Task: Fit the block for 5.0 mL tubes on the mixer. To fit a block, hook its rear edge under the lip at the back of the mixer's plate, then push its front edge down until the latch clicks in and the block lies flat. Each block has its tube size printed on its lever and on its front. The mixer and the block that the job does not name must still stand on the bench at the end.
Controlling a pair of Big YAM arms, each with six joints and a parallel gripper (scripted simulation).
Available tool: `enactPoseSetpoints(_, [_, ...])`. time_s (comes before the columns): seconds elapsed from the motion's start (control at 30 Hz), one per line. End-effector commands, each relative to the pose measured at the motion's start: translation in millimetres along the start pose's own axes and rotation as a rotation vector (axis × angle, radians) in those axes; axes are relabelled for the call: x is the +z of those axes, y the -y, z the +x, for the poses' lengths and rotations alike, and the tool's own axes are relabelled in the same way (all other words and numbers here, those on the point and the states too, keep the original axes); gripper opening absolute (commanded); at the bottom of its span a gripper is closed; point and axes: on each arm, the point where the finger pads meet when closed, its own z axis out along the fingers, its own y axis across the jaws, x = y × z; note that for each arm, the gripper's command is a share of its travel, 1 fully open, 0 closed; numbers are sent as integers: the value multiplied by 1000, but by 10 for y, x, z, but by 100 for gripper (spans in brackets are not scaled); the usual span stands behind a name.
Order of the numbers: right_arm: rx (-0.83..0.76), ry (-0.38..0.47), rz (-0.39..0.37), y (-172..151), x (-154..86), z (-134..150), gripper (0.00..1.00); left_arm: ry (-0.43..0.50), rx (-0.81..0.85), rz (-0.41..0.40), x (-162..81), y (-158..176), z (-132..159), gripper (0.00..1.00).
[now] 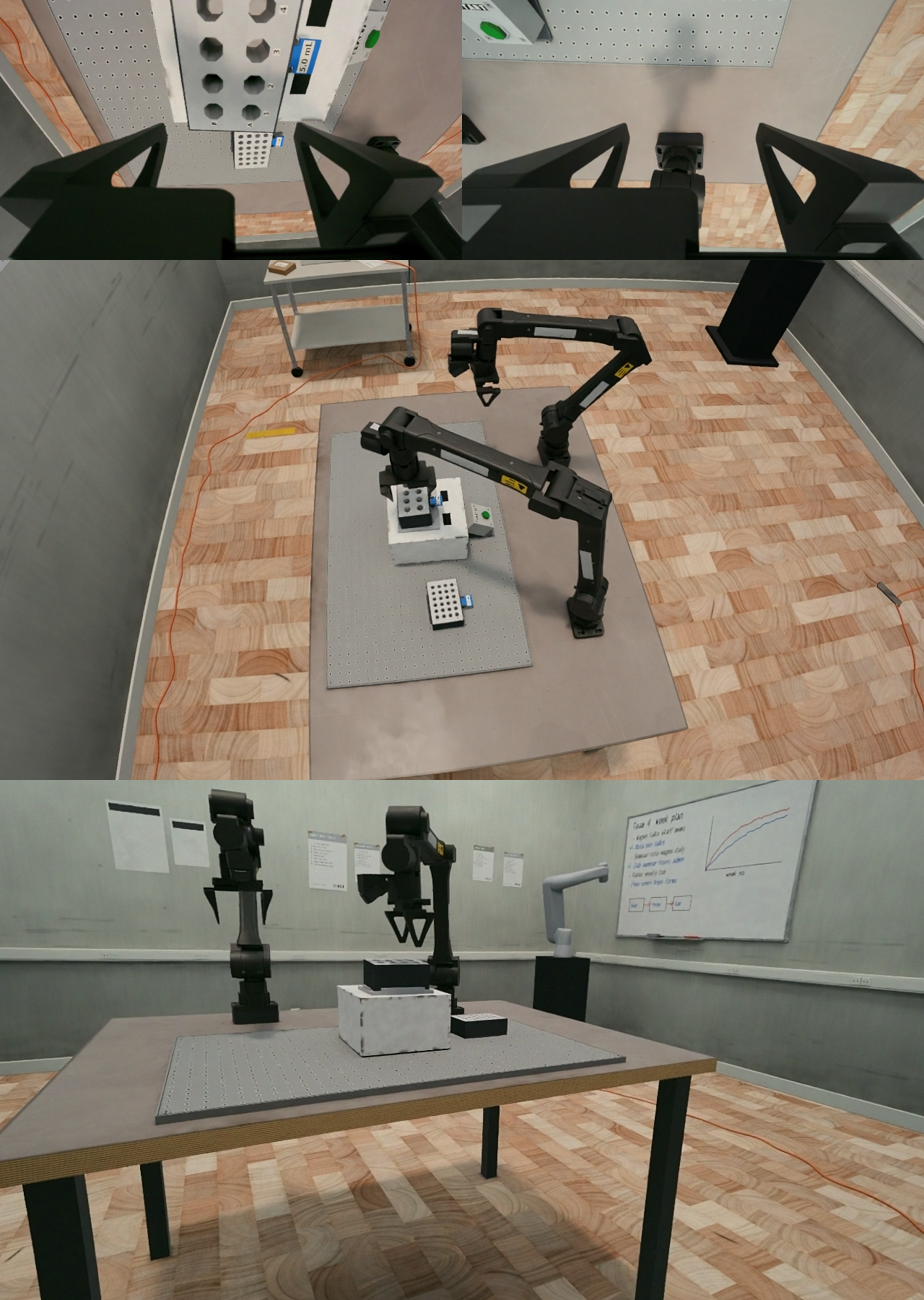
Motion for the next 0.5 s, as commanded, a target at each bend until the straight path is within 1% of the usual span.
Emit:
enactPoseSetpoints(0.0, [9, 55, 6, 26, -201, -93, 100, -31, 10, 44, -134, 6, -5, 100])
enactPoseSetpoints(0.47, [8, 65, 8, 29, -246, -116, 100, -31, 10, 44, -134, 6, -5, 100])
